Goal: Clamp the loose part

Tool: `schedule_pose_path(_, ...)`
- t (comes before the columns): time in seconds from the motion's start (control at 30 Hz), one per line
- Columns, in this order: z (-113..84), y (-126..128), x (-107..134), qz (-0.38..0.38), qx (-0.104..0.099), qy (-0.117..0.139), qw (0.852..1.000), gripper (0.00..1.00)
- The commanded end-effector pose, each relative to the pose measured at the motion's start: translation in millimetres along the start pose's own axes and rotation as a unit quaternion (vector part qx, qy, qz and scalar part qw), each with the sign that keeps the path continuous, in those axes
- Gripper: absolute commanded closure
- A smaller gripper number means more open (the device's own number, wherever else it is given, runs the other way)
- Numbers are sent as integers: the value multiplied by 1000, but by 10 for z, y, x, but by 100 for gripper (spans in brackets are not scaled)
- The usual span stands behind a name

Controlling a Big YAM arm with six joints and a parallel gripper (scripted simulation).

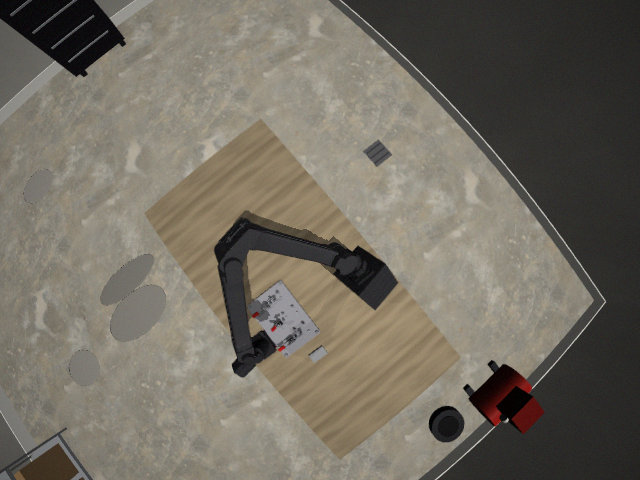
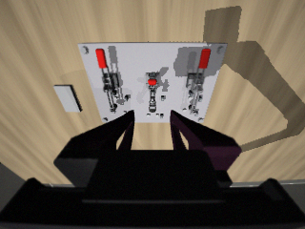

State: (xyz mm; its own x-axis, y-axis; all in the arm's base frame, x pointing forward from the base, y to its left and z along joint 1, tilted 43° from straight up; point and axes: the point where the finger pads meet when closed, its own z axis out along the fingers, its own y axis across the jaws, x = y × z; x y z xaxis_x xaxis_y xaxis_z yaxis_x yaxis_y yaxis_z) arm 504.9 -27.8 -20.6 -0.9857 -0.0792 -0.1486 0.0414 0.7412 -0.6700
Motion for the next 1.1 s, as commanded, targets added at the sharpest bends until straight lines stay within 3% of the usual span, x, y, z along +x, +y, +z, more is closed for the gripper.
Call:
schedule_pose_path(0.0, 272, -18, 34, -2, 2, 13, 1000, 55)
schedule_pose_path(0.17, 388, -9, 80, -5, 2, 16, 1000, 55)
schedule_pose_path(0.2, 398, -30, -24, 2, 2, 9, 1000, 55)
schedule_pose_path(0.37, 636, -13, 70, -3, 2, 15, 1000, 55)
schedule_pose_path(0.67, 986, -30, 20, 1, 2, 11, 1000, 55)
schedule_pose_path(1.07, 1150, -40, -3, 2, 2, 9, 1000, 55)
